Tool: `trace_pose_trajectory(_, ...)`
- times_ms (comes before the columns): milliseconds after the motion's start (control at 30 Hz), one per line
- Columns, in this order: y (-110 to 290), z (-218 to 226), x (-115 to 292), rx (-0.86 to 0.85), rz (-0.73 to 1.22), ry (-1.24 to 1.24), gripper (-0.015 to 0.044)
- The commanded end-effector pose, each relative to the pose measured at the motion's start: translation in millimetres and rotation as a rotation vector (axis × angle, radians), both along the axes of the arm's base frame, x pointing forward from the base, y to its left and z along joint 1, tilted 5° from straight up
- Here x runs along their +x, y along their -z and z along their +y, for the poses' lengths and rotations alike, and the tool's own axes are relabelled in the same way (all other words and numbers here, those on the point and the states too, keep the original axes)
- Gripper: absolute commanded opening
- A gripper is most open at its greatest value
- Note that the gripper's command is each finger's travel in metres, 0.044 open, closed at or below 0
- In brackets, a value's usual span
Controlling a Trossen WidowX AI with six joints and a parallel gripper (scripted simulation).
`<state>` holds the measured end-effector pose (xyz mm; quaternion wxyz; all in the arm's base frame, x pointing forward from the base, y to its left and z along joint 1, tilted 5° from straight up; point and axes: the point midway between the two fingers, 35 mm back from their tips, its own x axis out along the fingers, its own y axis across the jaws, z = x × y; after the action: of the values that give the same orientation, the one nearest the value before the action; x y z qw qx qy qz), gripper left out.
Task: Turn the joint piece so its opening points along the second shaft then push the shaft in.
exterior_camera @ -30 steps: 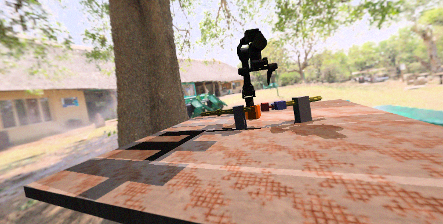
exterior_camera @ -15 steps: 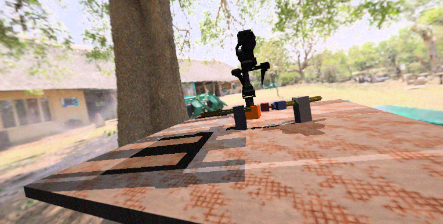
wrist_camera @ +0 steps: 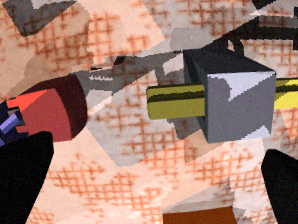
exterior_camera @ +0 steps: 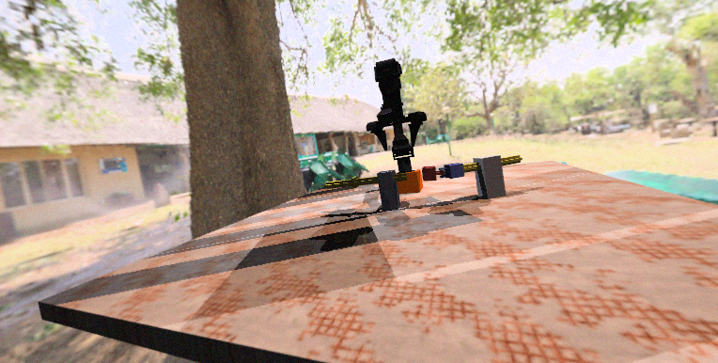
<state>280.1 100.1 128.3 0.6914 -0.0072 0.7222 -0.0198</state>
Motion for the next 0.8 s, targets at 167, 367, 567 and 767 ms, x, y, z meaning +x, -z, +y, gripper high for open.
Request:
trace_pose_trajectory(167,4.3,-0.4,-0.3,-0.026,-0.014,0.240,0.0440)
trace_pose_trajectory(367,6.7,-0.1,-0.5,-0.042,-0.026,0.413,0.0440)
trace_pose_trajectory(567,9.1,0.1,-0.7,-0.056,-0.039,0.585,0.0440)
trace_pose_trajectory(767,11.5,0.3,-0.8,-0.070,-0.054,0.758,0.0440)
